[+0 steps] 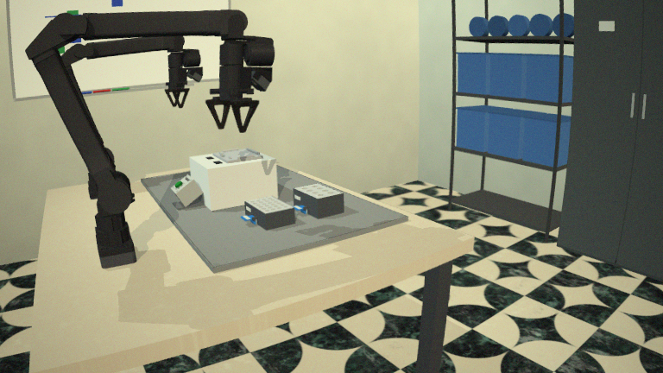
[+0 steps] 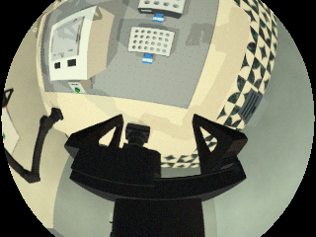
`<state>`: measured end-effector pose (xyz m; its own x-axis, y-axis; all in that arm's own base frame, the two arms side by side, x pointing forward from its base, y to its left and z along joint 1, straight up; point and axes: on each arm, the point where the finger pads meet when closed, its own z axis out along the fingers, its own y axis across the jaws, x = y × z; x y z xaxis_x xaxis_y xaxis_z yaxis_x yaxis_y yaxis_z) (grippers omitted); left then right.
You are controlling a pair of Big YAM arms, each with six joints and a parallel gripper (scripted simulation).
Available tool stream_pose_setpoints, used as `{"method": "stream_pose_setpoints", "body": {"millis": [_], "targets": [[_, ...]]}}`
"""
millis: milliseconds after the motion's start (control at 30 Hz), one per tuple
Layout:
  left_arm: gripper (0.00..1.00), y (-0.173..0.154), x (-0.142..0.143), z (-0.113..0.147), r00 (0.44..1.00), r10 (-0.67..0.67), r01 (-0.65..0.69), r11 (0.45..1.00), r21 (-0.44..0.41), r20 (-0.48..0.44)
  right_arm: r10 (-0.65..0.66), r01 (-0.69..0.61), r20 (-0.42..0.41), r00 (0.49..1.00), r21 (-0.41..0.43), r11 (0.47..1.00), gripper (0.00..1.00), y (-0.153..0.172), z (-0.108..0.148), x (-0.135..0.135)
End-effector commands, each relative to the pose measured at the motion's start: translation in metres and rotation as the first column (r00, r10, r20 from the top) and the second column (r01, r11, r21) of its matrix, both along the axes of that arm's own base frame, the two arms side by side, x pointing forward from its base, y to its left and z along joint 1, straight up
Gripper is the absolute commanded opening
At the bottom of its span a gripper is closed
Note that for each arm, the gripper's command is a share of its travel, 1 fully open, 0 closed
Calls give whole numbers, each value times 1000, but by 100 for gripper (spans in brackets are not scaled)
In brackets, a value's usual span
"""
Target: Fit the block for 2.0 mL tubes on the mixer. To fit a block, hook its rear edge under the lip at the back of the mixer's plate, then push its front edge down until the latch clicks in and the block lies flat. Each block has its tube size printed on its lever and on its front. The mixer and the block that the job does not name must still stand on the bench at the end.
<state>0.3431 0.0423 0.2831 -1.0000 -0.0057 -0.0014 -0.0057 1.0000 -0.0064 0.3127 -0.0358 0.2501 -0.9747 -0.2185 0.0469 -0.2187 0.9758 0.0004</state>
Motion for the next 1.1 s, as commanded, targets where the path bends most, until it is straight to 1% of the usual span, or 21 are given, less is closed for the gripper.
{"method": "stream_pose_setpoints", "body": {"millis": [0,67,133,200,300,467,567,667,867,933,1033,1067], "targets": [[100,4,18,20,998,9,-10,1000,8,59,80,-80,81,993,-6,997,100,3,28,22],[100,1,19,20,998,1,-1,1000,8,59,134,-134,96,986,-11,991,100,5,34,35],[100,-2,20,21,998,-7,7,1000,8,59,175,-174,97,980,-14,985,100,4,34,51],[100,-2,21,21,998,-7,6,1000,8,59,212,-212,87,973,-13,977,100,4,29,64],[100,3,21,21,998,6,-6,1000,8,59,269,-269,60,961,-7,963,100,4,19,77],[100,5,21,25,998,11,-11,1000,9,68,362,-363,50,931,-5,932,100,4,23,57],[100,5,20,25,997,11,-12,1000,9,70,370,-370,48,928,-5,929,100,3,23,54],[100,5,15,24,998,14,-15,1000,9,69,433,-434,43,900,-3,901,100,3,21,50],[100,0,7,21,998,1,-1,1000,8,62,549,-549,61,834,-18,836,100,7,20,102],[100,-3,6,18,999,-7,7,1000,7,54,582,-582,61,811,-20,813,100,7,21,104],[100,-3,5,10,999,-7,7,1000,4,32,626,-626,54,778,-16,780,100,5,23,92],[100,-3,5,10,999,-7,7,1000,4,32,626,-626,54,778,-16,780,100,5,23,92]]}}
